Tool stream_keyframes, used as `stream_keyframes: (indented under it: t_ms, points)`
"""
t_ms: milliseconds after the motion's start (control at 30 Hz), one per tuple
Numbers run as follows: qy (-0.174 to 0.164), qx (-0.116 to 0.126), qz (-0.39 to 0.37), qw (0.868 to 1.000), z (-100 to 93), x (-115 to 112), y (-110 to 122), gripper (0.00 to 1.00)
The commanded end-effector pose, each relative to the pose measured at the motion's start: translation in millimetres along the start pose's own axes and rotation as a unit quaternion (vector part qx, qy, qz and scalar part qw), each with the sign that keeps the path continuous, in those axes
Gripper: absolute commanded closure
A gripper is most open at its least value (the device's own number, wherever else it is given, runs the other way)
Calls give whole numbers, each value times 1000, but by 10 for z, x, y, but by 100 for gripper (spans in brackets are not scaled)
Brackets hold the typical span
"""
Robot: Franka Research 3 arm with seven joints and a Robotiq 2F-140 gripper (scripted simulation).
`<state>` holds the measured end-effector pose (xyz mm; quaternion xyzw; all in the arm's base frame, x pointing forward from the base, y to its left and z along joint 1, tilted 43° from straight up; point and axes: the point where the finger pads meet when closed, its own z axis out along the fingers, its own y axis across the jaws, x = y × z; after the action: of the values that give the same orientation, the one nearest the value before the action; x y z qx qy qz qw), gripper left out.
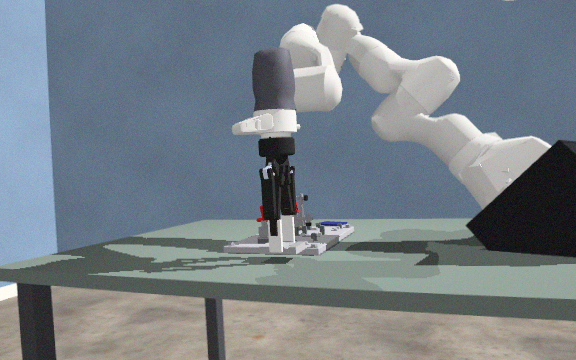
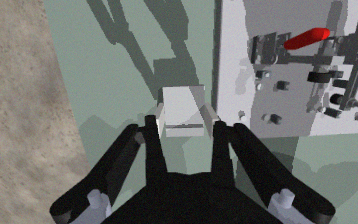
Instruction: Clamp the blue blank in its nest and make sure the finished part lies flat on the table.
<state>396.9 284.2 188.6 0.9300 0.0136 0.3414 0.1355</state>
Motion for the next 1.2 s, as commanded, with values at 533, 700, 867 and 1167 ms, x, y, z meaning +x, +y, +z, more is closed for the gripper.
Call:
stream_keyframes:
  t_ms: [533,700,867,1167]
  points:
    - [1,13,8,1000,81,0,-86,100]
    - [1,13,8,1000,81,0,-86,100]
    - [1,13,7,1000,81,0,-86,100]
    - [1,13,7,1000,92,2,-85,100]
